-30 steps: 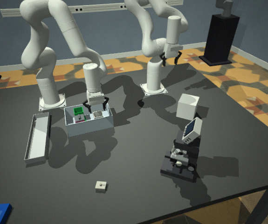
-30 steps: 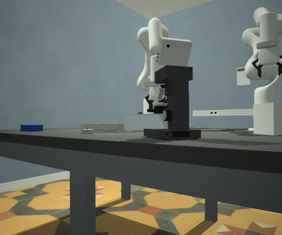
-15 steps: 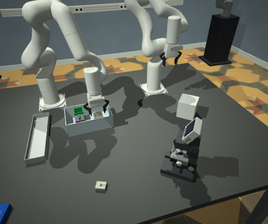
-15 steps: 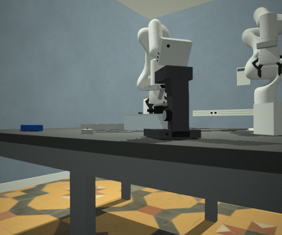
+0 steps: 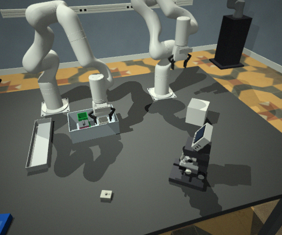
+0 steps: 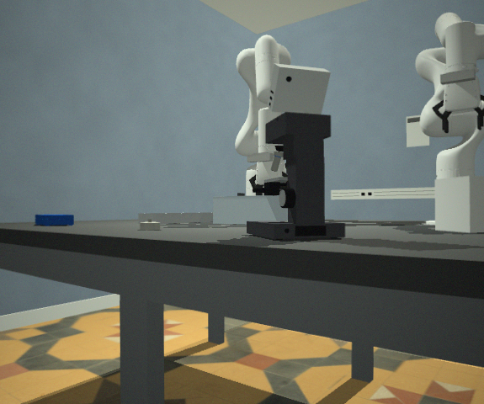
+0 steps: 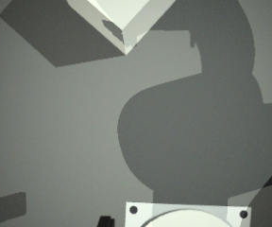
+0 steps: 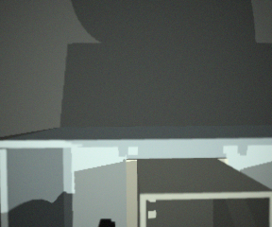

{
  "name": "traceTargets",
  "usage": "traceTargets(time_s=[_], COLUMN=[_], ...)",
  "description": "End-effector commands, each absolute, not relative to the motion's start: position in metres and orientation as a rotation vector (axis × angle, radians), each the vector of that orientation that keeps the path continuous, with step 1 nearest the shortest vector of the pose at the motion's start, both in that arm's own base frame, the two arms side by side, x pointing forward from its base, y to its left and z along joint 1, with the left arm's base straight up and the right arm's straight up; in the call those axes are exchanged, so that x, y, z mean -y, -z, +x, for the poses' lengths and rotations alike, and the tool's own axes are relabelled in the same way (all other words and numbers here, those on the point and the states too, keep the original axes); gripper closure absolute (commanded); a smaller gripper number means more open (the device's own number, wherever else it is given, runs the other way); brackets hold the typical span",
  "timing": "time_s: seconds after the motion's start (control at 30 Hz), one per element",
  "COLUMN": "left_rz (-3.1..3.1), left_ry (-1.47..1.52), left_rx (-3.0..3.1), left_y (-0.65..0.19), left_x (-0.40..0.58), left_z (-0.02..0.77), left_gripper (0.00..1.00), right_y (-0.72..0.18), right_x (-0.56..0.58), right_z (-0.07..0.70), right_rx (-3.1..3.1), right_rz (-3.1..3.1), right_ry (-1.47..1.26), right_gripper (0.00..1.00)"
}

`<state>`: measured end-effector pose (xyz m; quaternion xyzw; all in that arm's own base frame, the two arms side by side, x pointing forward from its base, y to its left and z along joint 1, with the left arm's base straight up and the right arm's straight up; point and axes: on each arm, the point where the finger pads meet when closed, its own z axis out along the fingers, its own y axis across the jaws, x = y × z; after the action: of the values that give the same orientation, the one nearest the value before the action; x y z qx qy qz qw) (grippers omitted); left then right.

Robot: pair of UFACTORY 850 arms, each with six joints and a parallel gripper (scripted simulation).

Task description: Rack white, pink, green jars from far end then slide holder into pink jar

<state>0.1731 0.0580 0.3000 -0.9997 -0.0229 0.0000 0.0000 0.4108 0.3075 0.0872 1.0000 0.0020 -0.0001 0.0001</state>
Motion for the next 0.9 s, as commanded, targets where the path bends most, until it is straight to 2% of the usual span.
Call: traceTargets(time_s=[0.0, 0.87], left_rz=[-3.14, -3.14], left_ry=[0.002, 0.002], left_rx=[0.072, 0.072], left_y=[-0.301, -0.301], left_x=[-0.058, -0.058], left_z=[0.174, 0.174], left_gripper=[0.0, 0.0], right_y=[-0.082, -0.063], right_x=[-0.308, -0.308], right_z=[0.412, 0.412], right_rx=[-0.006, -0.006], right_rz=[3.143, 3.143], right_ry=[-0.002, -0.002], right_gripper=[0.0, 0.0])
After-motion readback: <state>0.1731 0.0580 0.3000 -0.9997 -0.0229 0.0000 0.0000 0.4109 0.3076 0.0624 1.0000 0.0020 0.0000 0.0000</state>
